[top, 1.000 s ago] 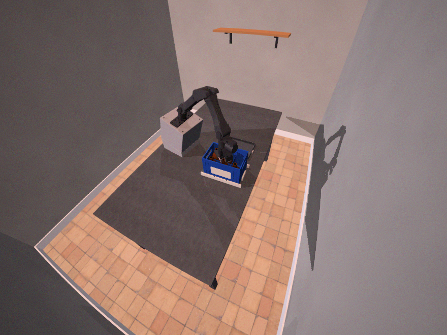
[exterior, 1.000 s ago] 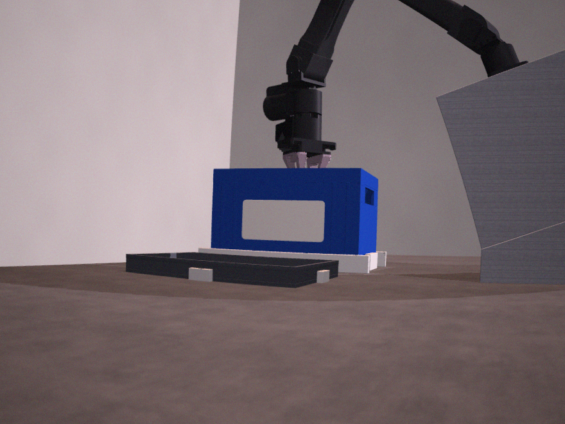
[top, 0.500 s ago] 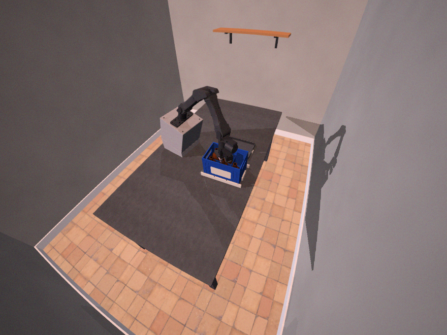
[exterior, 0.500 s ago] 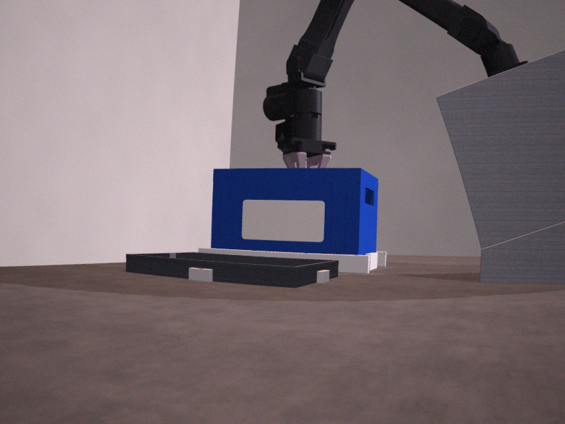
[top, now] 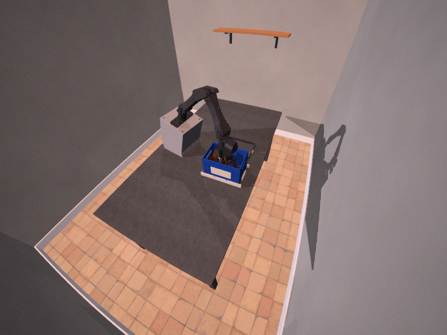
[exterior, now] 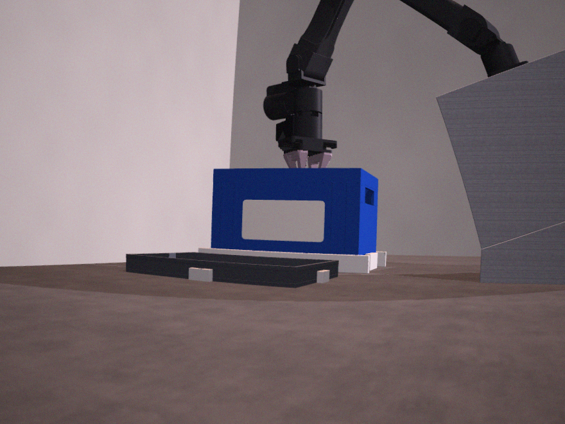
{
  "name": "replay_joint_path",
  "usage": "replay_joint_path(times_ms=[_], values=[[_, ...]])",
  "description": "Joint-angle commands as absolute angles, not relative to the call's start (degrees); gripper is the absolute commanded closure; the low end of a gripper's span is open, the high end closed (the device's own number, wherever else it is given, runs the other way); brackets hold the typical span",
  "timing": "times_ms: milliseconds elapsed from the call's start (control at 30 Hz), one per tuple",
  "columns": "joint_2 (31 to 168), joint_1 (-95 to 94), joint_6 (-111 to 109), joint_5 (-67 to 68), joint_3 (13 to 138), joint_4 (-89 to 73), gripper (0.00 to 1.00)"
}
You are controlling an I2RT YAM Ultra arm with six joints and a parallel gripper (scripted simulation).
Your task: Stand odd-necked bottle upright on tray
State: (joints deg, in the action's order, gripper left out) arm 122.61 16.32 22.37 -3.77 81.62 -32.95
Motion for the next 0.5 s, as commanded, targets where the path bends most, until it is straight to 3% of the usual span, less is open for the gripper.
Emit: replay_joint_path(times_ms=[0, 467], values=[[118.9, 17.2, 22.0, -3.5, 83.4, -35.0, 1.00], [117.0, 17.4, 21.8, -3.7, 83.8, -37.3, 1.00]])
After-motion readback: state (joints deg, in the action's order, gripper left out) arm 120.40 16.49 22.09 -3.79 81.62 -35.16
